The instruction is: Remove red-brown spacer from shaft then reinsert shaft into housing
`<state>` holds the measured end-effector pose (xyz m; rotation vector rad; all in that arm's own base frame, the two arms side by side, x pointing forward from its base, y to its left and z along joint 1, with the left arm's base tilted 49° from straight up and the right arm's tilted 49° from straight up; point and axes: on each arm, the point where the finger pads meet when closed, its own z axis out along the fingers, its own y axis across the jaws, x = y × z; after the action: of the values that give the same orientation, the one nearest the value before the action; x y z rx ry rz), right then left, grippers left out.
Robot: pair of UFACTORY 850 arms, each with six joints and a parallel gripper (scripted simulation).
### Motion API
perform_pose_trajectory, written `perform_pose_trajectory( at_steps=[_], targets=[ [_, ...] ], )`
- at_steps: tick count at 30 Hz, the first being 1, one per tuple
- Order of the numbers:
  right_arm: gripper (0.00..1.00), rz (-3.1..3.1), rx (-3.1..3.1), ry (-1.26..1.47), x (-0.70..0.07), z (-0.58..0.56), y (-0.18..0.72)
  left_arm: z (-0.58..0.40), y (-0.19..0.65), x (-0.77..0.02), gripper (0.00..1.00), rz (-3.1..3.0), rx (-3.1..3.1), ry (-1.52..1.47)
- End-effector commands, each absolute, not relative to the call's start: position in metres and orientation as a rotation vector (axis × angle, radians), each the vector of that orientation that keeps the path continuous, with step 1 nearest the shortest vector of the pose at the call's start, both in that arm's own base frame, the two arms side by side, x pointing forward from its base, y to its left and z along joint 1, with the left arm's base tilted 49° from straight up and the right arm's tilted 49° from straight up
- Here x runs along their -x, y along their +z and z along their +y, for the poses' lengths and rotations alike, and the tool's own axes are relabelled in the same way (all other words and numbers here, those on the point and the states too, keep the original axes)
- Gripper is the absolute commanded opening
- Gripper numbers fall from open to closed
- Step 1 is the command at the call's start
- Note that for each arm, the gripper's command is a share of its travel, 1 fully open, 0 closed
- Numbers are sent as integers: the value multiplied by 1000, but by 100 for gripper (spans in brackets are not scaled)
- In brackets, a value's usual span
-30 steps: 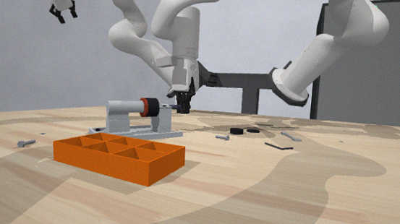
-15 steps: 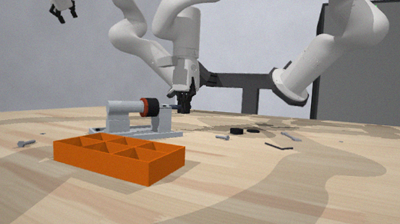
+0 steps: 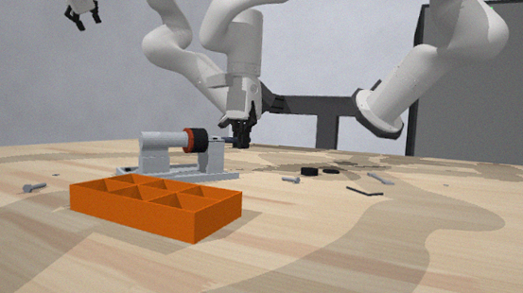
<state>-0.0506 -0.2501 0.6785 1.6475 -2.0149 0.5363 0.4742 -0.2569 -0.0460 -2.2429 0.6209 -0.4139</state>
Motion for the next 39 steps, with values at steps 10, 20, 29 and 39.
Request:
perform_pose_trajectory(
  at_steps=[10,20,29,39],
  targets=[
    [100,-2014,-1647,537,51,-250,679,-257,-46,-473,0,621,2243,-416],
    [100,-2014,-1647,537,51,-250,679,-256,-46,-471,0,621,2243,-416],
    [100,-2014,-1647,537,51,-250,679,-255,-46,-470,0,621,2243,-416],
    [100,-2014,-1647,537,51,-250,679,-254,-46,-469,0,621,2243,-416]
  ],
)
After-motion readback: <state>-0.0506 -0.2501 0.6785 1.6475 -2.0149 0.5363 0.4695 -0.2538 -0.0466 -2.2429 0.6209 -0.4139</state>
